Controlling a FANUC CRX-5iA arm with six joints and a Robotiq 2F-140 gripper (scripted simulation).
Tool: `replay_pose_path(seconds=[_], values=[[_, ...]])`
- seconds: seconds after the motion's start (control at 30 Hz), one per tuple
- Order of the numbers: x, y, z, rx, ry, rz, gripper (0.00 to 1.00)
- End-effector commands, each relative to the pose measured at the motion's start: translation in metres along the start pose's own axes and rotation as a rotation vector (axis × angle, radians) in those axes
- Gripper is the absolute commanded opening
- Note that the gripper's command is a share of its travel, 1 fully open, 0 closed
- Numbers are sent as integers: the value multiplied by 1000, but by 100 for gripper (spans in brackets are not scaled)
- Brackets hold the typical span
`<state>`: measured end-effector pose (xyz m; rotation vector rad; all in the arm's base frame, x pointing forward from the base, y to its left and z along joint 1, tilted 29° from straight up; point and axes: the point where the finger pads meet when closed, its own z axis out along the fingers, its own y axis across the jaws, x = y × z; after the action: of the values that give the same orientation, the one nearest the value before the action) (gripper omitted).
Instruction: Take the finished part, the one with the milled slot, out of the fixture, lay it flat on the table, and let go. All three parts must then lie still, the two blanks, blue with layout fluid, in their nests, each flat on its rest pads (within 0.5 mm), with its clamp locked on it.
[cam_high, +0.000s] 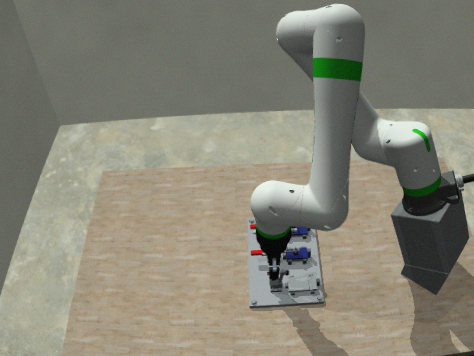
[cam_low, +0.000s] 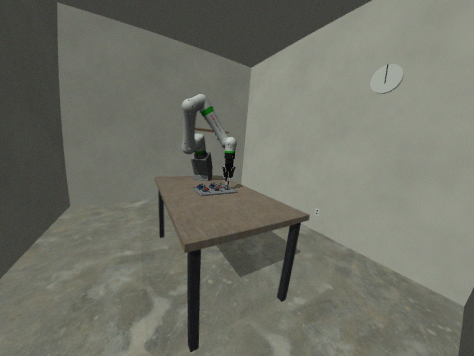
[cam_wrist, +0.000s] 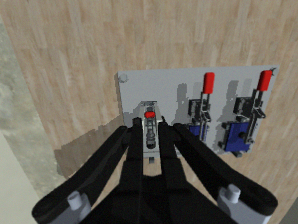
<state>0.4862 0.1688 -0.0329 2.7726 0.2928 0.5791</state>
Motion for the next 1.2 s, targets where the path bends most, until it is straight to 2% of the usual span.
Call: replay_pose_path(seconds=[0.0,1.17], values=[[0,0,0,0,-1,0,11],[-4,0,0,0,-1,0,11]])
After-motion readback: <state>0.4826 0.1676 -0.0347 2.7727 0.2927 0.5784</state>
